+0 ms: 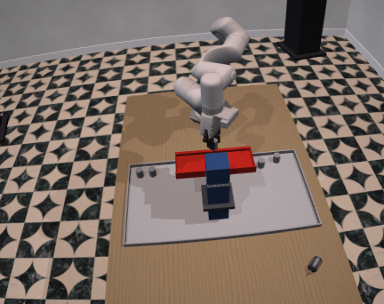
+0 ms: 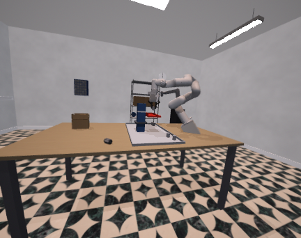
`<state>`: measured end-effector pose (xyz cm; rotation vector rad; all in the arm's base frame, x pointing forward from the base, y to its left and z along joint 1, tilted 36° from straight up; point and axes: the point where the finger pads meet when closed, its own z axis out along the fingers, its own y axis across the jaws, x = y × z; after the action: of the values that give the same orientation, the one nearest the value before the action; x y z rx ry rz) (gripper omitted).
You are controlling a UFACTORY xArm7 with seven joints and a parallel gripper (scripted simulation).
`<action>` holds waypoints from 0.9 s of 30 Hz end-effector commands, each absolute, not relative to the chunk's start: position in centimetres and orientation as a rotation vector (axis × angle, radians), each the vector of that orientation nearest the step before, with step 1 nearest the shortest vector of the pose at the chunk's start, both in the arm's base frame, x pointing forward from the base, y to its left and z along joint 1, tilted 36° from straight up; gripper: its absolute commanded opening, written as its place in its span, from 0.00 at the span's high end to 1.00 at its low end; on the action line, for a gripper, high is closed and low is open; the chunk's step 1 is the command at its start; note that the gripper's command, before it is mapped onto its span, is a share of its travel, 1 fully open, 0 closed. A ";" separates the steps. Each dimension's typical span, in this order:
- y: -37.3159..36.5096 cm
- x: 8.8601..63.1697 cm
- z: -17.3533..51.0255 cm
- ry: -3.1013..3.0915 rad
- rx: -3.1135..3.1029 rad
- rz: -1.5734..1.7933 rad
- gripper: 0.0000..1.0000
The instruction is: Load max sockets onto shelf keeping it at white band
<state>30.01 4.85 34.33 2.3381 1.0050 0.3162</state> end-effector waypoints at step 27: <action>3.7 31.4 32.0 1.007 2.336 0.320 1.00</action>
<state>31.34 3.66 31.95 2.3378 1.0053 0.3164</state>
